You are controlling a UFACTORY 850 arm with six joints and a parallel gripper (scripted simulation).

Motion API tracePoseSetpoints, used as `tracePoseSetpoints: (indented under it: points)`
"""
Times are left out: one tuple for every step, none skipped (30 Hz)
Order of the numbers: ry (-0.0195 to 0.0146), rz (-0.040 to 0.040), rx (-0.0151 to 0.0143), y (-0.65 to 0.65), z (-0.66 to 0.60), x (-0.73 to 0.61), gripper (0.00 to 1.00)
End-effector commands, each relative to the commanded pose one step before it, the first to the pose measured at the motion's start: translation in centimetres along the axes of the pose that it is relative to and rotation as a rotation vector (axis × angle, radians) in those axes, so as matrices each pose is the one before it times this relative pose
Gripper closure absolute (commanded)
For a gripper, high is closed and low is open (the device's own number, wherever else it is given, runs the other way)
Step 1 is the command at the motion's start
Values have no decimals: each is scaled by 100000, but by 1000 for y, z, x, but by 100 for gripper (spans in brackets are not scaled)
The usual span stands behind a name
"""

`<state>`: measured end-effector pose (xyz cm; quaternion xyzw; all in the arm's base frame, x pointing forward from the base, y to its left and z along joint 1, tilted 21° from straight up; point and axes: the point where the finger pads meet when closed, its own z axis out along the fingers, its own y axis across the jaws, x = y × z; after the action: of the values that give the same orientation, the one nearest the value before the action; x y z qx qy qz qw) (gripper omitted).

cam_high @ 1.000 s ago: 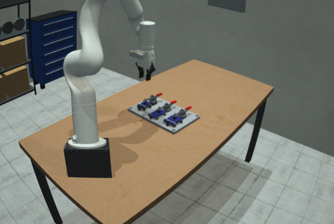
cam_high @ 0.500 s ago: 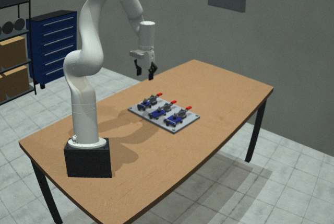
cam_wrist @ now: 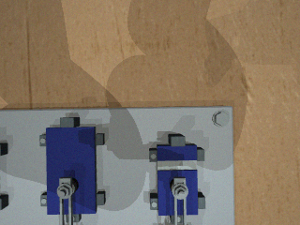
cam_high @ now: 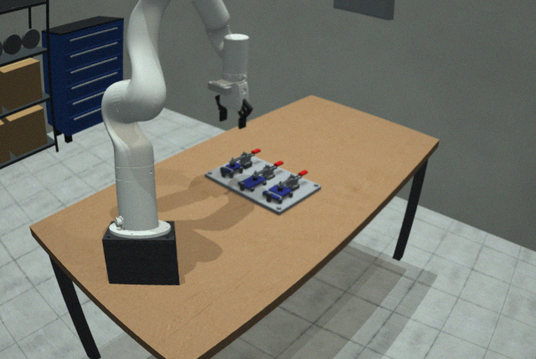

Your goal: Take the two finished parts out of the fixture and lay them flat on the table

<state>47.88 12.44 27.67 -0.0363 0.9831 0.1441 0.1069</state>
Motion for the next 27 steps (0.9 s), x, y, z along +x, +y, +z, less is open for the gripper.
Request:
tracePoseSetpoints:
  points:
    - [-165,-26,-14,15,-61,-73,0]
    - [0,0,0,0,0,0,0]
    - [0,0,0,0,0,0,0]
    - [0,0,0,0,0,0,0]
    - [0,0,0,0,0,0,0]
    - [0,0,0,0,0,0,0]
    - [0,0,0,0,0,0,0]
    - [0,0,0,0,0,0,0]
    - [0,0,0,0,0,0,52]
    - [0,0,0,0,0,0,52]
    - [0,0,0,0,0,0,52]
    - [0,0,0,0,0,0,52]
    - [0,0,0,0,0,0,52]
    - [0,0,0,0,0,0,52]
    - [0,0,0,0,0,0,52]
    - [0,0,0,0,0,0,52]
    - [0,0,0,0,0,0,52]
    - [0,0,0,0,0,0,52]
    - [0,0,0,0,0,0,52]
    - [0,0,0,0,0,0,52]
    - [0,0,0,0,0,0,52]
    - [0,0,0,0,0,0,52]
    - [0,0,0,0,0,0,52]
    - [0,0,0,0,0,0,52]
    - [0,0,0,0,0,0,52]
    - [0,0,0,0,0,0,52]
    - [0,0,0,0,0,0,52]
